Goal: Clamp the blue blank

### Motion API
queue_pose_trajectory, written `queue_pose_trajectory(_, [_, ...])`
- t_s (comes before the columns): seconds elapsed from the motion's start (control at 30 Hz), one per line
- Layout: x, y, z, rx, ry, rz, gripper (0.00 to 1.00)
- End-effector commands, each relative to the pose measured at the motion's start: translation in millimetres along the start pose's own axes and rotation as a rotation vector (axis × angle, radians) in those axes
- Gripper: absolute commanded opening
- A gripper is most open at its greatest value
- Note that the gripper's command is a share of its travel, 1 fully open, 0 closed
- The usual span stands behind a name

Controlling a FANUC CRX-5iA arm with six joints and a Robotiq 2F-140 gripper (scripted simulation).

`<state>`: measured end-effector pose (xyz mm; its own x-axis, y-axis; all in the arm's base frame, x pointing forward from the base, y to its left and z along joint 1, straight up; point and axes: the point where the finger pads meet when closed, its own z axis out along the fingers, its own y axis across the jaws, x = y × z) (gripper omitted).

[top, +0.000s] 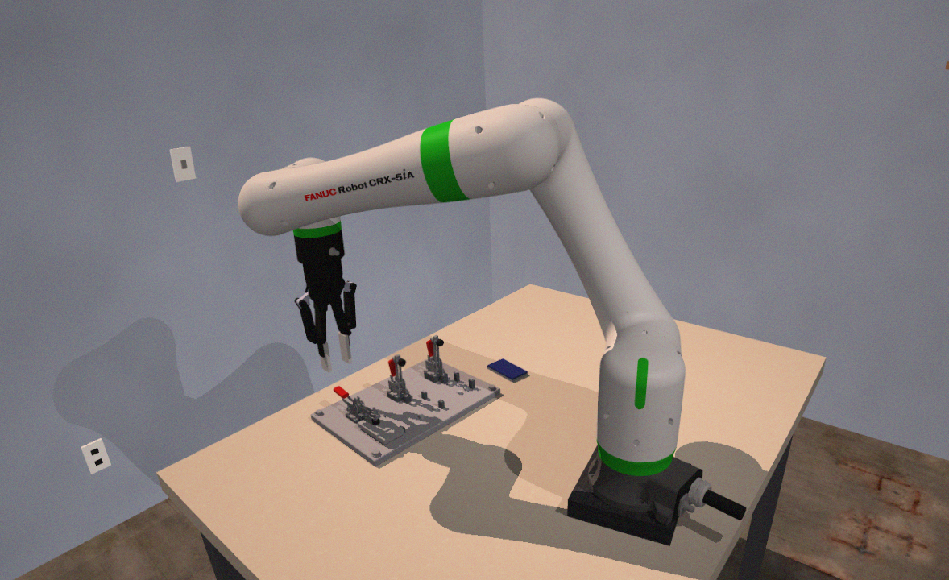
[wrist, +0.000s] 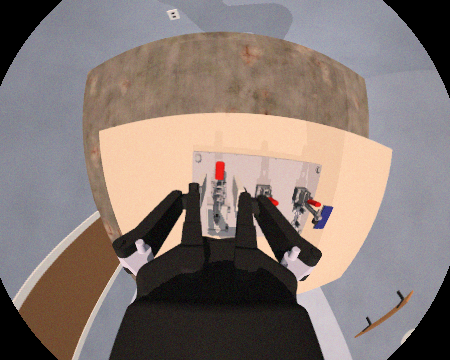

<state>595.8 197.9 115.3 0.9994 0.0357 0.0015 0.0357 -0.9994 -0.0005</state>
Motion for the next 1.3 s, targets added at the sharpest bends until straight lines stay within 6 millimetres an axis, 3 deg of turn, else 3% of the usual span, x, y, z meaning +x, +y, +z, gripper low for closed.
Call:
queue_pose_trajectory(0.0, [0.1,0.0,6.8,0.000,0.000,0.000,0.28])
queue_pose_trajectory(0.43, [0.2,-0.1,50.3,0.000,0.000,0.000,0.28])
queue_pose_trajectory(1.0, [0.2,-0.1,53.5,0.000,0.000,0.000,0.28])
queue_pose_trajectory(1.27, [0.3,-0.1,72.1,0.000,0.000,0.000,0.28])
